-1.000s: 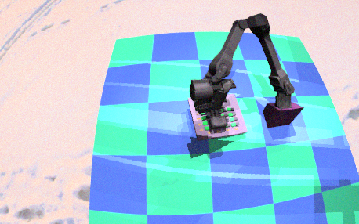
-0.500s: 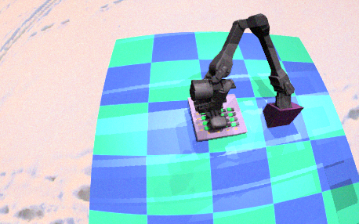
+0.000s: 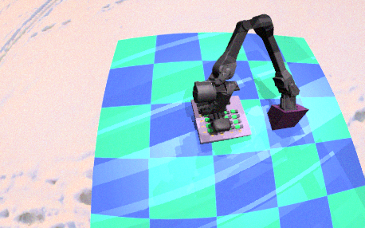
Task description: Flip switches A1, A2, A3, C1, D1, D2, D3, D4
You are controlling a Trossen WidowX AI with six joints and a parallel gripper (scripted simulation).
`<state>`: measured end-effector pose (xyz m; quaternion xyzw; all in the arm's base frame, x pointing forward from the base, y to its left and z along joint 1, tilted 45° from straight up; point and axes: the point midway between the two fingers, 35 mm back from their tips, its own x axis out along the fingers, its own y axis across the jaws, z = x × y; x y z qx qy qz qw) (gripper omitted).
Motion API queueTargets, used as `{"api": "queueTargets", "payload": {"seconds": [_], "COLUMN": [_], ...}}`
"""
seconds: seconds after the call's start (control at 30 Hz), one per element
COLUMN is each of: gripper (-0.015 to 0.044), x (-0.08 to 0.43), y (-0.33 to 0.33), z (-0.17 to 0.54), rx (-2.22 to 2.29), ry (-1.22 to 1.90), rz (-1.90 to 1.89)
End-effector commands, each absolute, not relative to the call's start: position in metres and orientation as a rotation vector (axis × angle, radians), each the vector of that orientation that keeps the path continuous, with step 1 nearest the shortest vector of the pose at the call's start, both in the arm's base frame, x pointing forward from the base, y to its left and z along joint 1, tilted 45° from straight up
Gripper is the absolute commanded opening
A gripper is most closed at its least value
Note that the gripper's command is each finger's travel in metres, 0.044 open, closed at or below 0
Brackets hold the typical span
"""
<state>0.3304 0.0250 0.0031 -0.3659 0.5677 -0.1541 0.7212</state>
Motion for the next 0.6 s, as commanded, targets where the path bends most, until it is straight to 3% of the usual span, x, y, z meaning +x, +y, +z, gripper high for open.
{"api": "queueTargets", "payload": {"seconds": [0.0,0.17,0.37,0.57], "gripper": [0.0000,0.0000,0.0000,0.0000], "x": [0.330,0.314,0.310,0.237], "y": [0.027,0.066,0.068,0.075], "z": [0.005,0.046,0.047,0.012], "rx": [-0.808,-0.809,-0.809,-0.808], "ry": [1.256,1.282,1.283,1.288], "rz": [-0.340,-0.348,-0.348,-0.344]}}
